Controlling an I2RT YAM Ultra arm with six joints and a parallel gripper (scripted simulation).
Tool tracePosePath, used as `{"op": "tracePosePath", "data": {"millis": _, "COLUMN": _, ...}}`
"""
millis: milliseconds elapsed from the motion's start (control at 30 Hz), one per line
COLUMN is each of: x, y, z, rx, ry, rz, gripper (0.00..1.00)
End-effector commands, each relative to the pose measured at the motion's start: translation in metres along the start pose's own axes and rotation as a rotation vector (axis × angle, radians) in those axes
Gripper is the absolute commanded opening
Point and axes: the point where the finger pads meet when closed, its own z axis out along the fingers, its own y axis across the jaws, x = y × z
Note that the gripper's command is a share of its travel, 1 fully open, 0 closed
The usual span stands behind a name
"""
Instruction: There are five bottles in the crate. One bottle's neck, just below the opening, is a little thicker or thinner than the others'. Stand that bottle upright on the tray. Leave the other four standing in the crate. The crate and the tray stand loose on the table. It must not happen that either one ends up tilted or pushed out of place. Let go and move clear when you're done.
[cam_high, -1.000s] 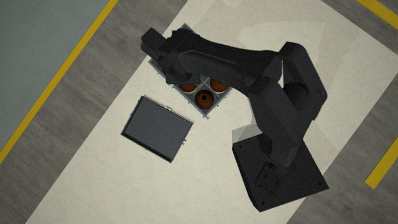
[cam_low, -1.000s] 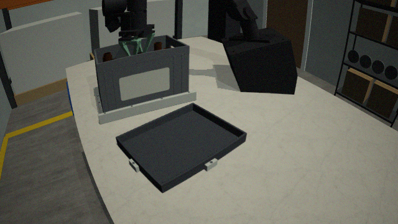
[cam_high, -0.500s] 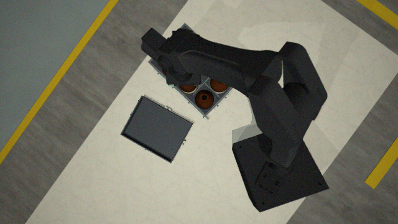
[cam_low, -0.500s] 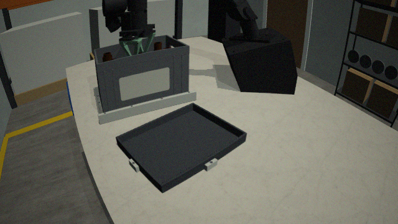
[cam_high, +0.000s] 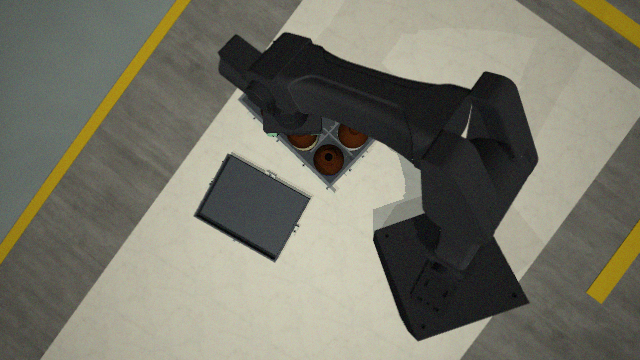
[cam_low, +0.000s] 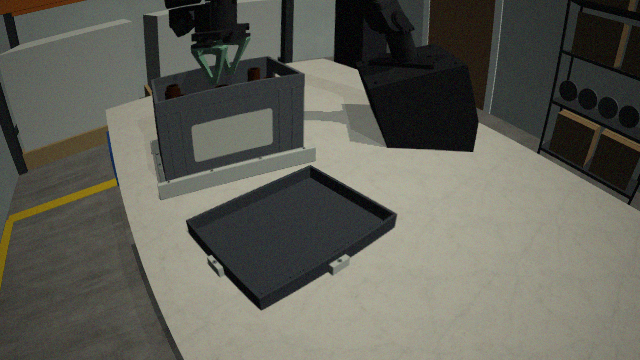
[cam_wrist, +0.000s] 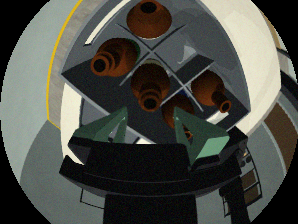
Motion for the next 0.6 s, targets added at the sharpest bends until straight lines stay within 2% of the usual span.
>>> {"op": "tracePosePath", "data": {"millis": 0, "x": -0.006, "y": 0.006, "z": -0.034, "rx": -0.033, "ry": -0.039, "rz": 0.004, "gripper": 0.61}}
{"op": "tracePosePath", "data": {"millis": 300, "x": -0.005, "y": 0.005, "z": -0.057, "rx": -0.033, "ry": -0.039, "rz": 0.004, "gripper": 0.61}}
{"op": "tracePosePath", "data": {"millis": 567, "x": -0.005, "y": 0.005, "z": -0.064, "rx": -0.033, "ry": -0.039, "rz": 0.004, "gripper": 0.61}}
